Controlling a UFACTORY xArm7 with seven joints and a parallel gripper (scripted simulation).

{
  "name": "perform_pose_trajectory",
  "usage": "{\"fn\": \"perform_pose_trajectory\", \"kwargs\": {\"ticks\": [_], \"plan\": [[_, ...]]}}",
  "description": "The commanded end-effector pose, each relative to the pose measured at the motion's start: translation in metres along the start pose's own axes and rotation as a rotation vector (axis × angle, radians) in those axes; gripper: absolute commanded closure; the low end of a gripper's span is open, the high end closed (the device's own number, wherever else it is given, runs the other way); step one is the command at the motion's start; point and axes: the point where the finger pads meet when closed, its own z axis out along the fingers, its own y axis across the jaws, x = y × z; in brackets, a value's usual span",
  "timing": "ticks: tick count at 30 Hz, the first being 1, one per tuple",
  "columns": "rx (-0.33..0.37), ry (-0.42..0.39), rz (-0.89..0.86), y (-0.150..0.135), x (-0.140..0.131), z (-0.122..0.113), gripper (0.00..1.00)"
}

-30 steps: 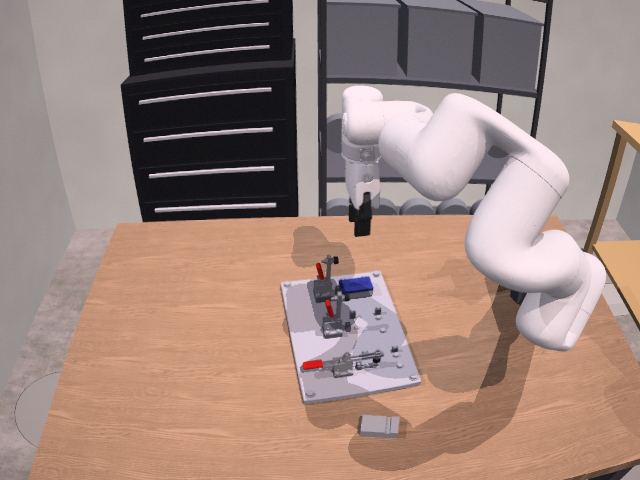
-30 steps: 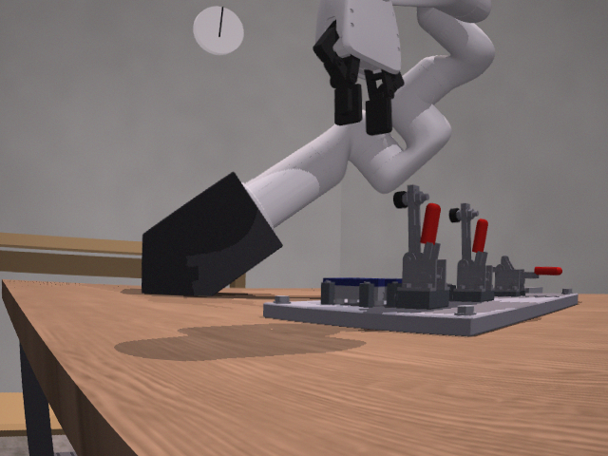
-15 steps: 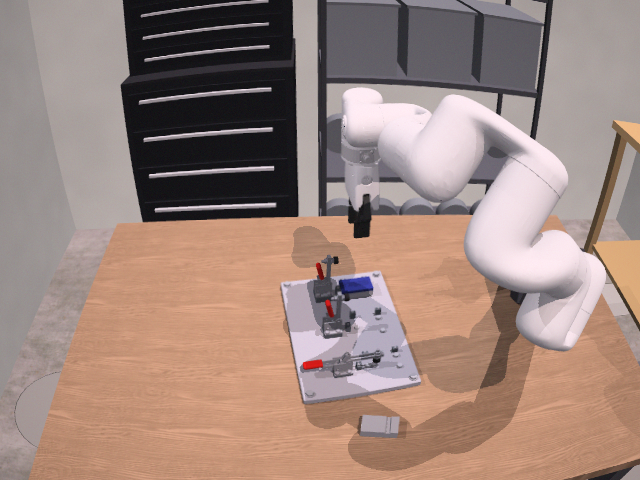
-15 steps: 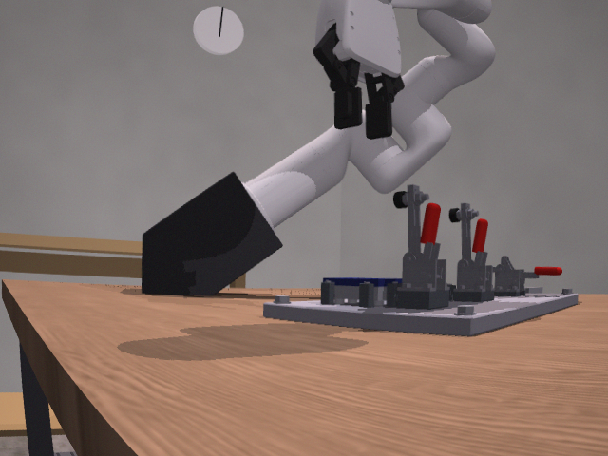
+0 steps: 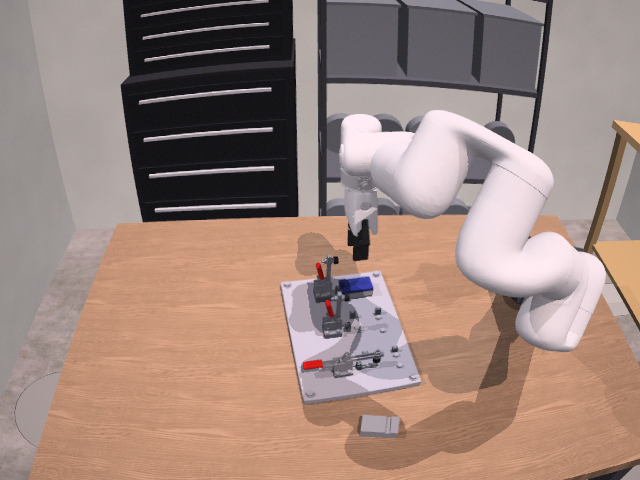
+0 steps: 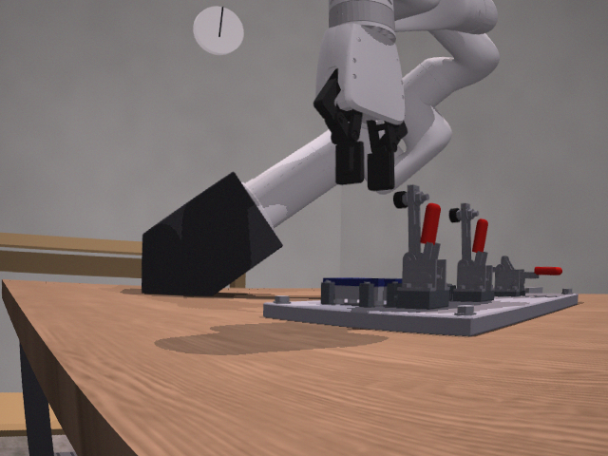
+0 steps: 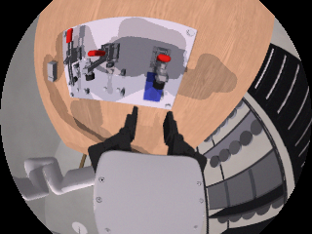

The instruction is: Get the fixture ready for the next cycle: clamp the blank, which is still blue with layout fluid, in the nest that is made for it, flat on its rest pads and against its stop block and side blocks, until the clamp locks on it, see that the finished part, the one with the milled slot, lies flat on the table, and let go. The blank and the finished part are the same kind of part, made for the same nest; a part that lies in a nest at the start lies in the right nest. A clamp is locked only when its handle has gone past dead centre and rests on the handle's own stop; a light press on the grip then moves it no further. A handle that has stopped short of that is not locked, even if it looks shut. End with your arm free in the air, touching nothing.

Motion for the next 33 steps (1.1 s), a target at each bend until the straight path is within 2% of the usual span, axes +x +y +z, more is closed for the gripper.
{"fn": "perform_pose_trajectory", "kwargs": {"ticks": [1,13,24,33], "plan": [[-0.007,0.004,0.000,0.002,0.007,-0.004,0.53],[-0.007,0.004,0.000,0.002,0.073,-0.004,0.53],[-0.007,0.004,0.000,0.002,0.079,-0.002,0.53],[-0.007,0.004,0.000,0.002,0.079,0.014,0.53]]}}
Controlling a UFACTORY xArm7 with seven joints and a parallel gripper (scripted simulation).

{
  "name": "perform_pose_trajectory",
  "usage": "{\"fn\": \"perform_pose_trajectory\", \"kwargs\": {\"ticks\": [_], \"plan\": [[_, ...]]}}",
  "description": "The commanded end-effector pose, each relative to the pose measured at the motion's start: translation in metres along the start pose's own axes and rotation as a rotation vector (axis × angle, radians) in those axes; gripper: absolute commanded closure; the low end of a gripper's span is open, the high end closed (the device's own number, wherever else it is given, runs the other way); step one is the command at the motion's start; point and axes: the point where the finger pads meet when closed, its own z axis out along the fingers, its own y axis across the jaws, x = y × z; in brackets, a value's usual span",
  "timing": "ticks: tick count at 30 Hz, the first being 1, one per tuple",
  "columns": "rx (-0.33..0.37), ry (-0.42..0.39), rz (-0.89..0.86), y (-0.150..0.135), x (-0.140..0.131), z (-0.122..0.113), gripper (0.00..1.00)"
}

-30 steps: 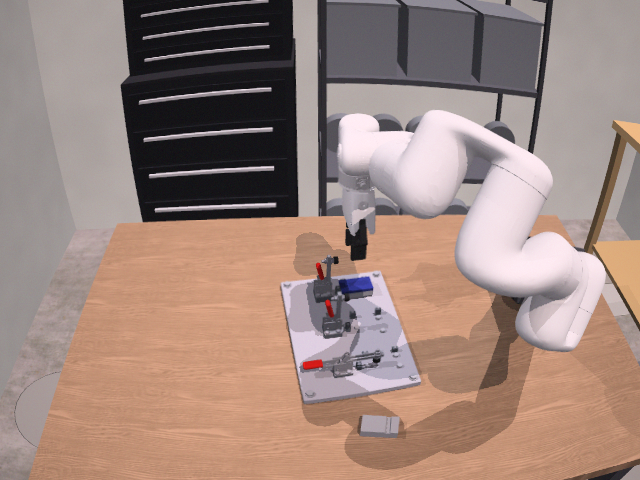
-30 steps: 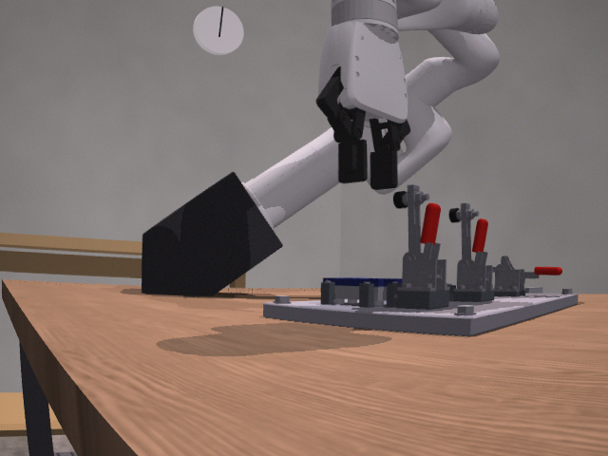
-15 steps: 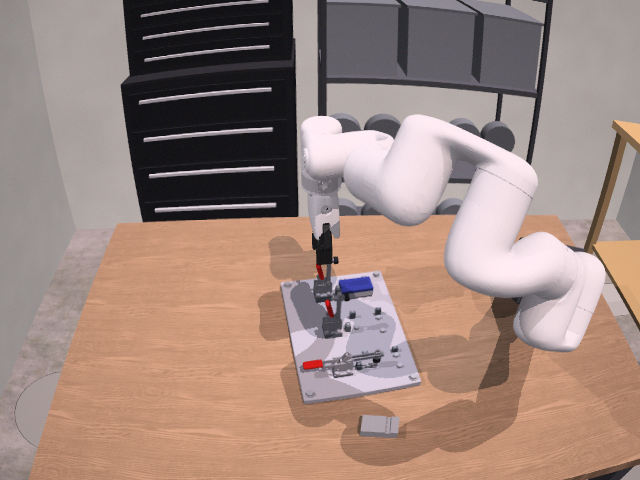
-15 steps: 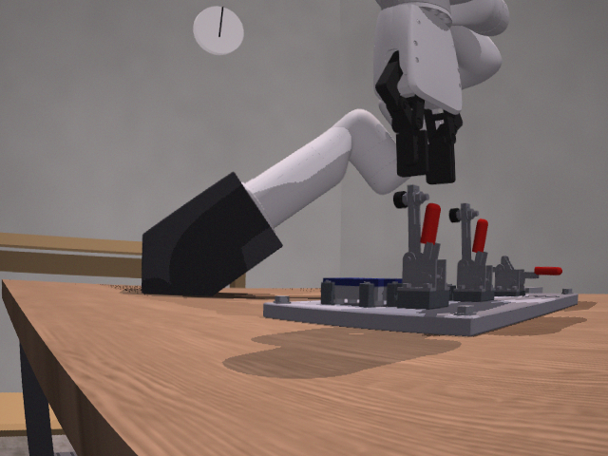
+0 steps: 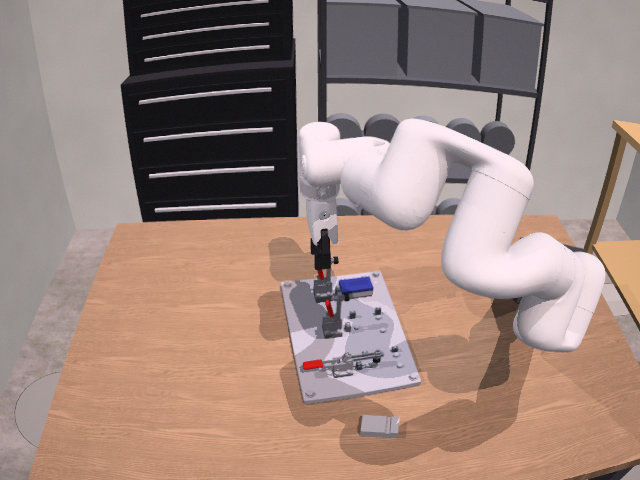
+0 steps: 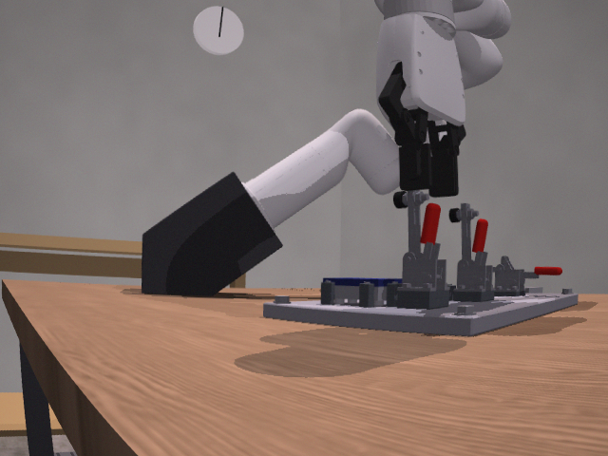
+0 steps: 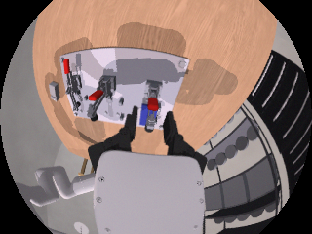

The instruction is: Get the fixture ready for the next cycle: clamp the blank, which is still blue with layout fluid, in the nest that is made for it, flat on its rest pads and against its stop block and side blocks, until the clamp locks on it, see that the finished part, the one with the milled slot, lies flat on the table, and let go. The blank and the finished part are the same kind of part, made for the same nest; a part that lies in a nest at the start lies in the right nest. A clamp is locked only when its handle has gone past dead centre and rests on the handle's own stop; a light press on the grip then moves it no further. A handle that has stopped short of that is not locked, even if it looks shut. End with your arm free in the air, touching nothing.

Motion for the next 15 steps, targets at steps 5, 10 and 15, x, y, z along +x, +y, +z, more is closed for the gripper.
{"fn": "perform_pose_trajectory", "kwargs": {"ticks": [5,10,15], "plan": [[-0.005,0.003,0.000,0.001,0.001,0.015,0.53],[-0.005,0.003,0.000,0.002,0.001,0.019,0.53],[-0.005,0.003,0.000,0.002,0.001,0.019,0.53]]}}
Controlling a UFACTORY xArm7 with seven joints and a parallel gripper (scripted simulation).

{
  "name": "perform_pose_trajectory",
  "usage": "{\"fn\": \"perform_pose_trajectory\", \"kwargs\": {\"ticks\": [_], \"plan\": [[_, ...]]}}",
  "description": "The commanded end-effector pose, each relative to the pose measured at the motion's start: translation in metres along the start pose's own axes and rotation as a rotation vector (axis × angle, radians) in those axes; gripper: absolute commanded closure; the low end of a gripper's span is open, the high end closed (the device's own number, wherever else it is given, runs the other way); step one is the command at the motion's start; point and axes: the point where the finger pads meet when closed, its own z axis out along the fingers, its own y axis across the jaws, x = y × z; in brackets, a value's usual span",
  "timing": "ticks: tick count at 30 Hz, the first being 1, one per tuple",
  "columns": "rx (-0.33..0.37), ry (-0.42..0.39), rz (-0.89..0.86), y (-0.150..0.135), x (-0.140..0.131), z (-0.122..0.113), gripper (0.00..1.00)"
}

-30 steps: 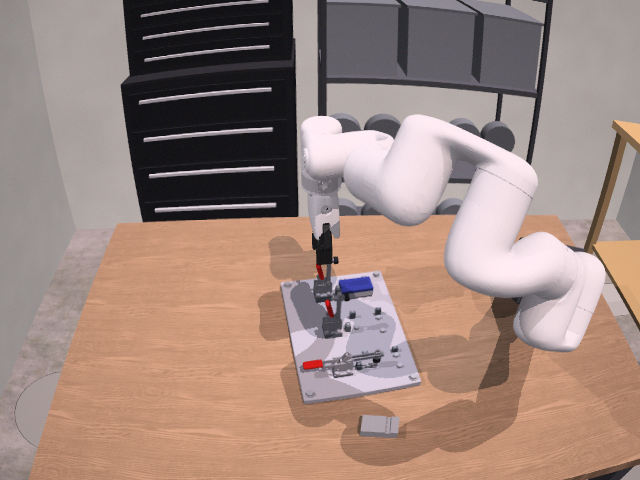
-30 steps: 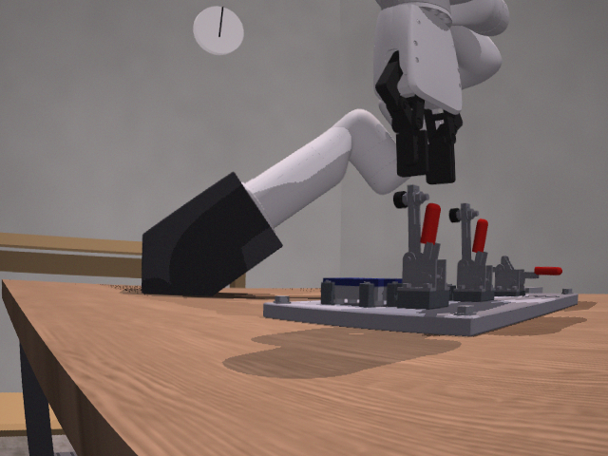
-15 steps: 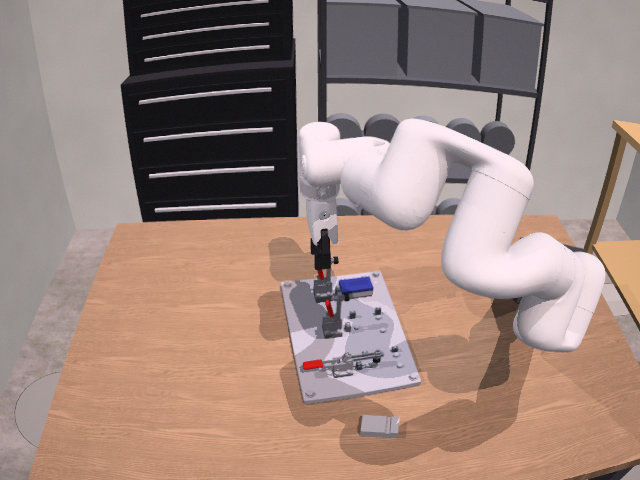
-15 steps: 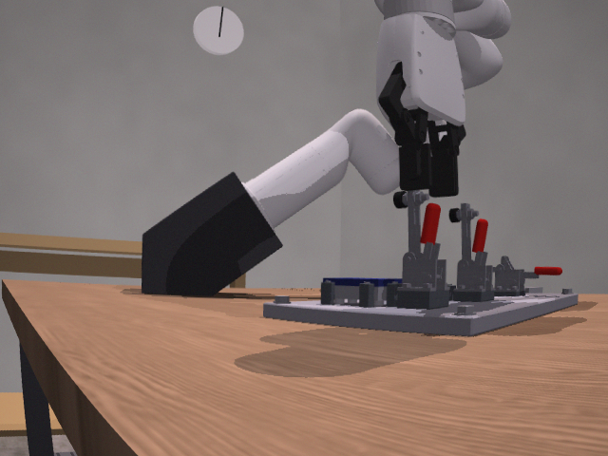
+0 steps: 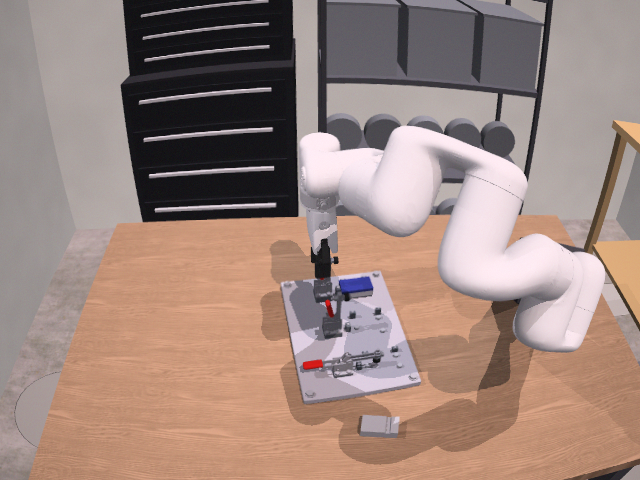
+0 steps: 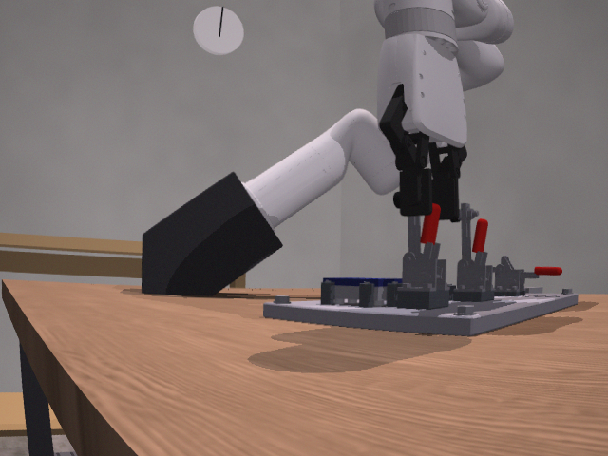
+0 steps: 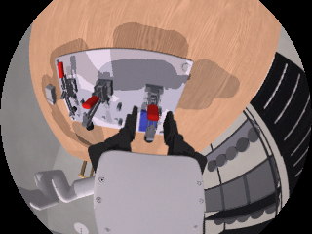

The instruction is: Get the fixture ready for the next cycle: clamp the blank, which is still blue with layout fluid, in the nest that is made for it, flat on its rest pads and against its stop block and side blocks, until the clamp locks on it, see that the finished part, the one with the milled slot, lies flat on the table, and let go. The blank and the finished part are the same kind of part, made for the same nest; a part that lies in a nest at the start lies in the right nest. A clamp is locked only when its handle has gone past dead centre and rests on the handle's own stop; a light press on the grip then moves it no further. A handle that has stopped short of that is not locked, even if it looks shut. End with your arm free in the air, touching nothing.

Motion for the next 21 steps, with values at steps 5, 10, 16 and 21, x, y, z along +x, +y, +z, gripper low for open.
{"fn": "perform_pose_trajectory", "kwargs": {"ticks": [5,10,16,21], "plan": [[-0.006,0.004,0.000,0.002,0.001,-0.003,0.53],[-0.006,0.004,0.000,0.002,0.001,0.005,0.53],[-0.006,0.004,0.000,0.003,0.001,0.021,0.53],[-0.006,0.004,0.000,0.004,0.002,0.022,0.53]]}}
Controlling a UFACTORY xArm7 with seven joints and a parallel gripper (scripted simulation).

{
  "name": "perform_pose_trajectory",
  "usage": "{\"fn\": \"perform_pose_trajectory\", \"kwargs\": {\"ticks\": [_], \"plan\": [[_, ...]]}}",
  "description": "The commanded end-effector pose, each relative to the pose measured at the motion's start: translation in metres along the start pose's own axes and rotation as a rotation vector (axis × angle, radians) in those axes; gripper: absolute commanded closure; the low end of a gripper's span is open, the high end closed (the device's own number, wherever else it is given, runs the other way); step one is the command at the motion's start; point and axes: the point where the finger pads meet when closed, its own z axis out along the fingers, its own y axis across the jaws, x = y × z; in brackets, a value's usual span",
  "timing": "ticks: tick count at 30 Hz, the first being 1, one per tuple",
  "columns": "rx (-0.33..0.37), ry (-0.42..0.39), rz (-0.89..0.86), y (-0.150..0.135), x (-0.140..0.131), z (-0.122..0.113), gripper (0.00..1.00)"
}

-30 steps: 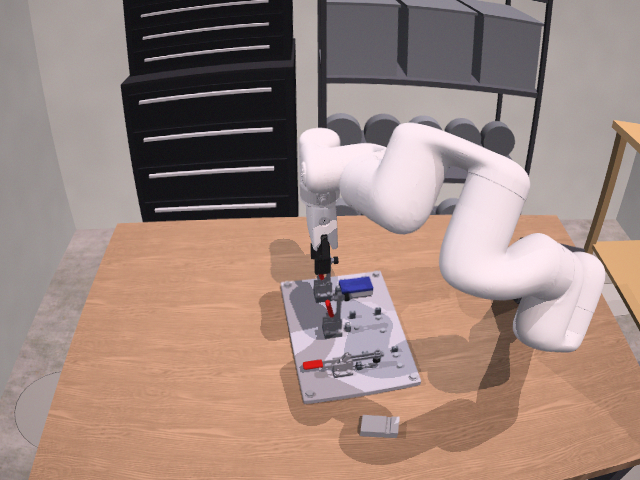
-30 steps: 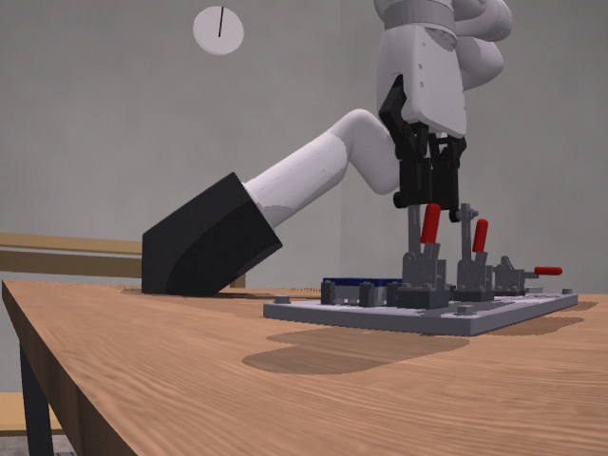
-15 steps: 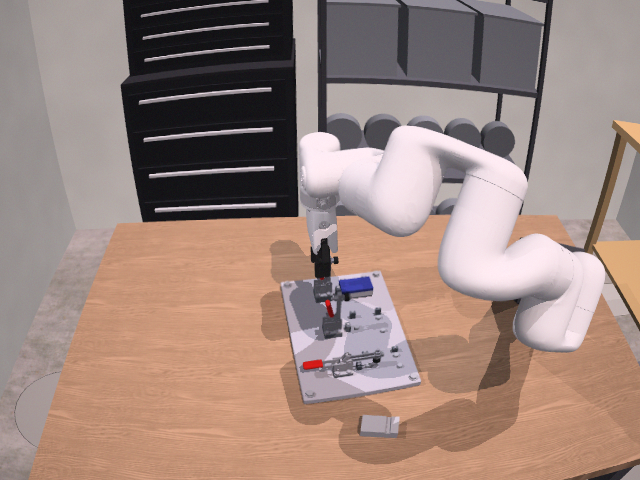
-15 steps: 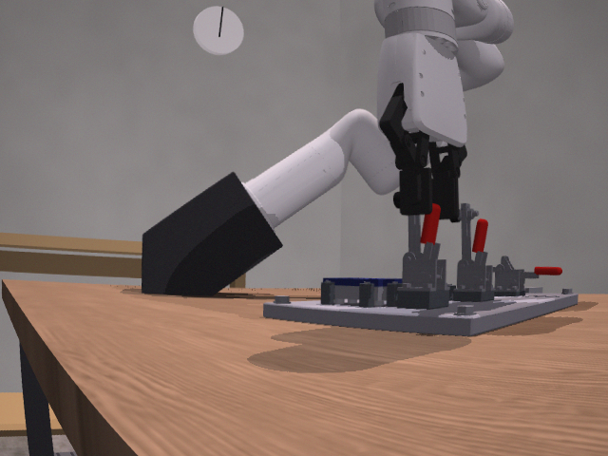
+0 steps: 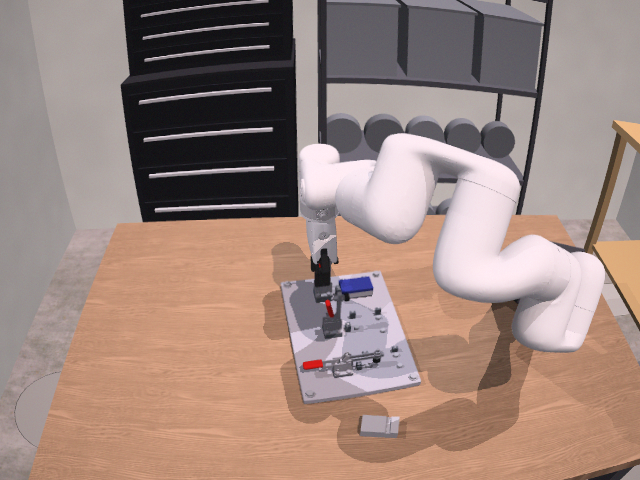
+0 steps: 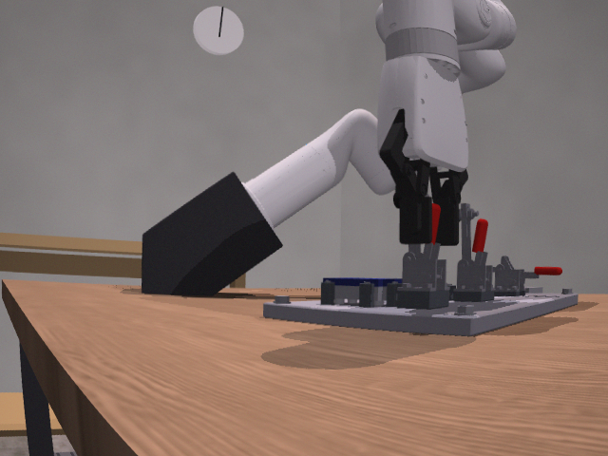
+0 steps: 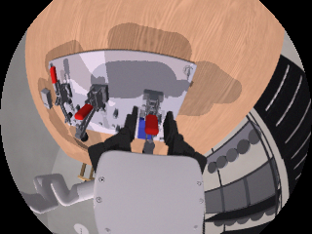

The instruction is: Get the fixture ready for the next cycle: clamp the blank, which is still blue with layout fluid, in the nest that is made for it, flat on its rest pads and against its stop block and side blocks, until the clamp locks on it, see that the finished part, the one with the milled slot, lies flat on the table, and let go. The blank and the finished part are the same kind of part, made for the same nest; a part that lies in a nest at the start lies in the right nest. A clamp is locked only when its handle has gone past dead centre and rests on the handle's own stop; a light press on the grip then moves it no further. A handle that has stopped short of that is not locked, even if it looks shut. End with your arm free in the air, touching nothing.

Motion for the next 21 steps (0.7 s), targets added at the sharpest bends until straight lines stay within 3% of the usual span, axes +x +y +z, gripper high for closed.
{"fn": "perform_pose_trajectory", "kwargs": {"ticks": [1,6,7,21], "plan": [[-0.007,0.004,0.000,0.0021,0.0010,-0.0024,0.53],[-0.007,0.004,0.000,0.0021,0.0010,-0.0024,0.53],[-0.007,0.004,0.000,0.0021,0.0010,-0.0024,1.00],[-0.007,0.004,0.000,0.0021,0.0010,-0.0024,1.00]]}}
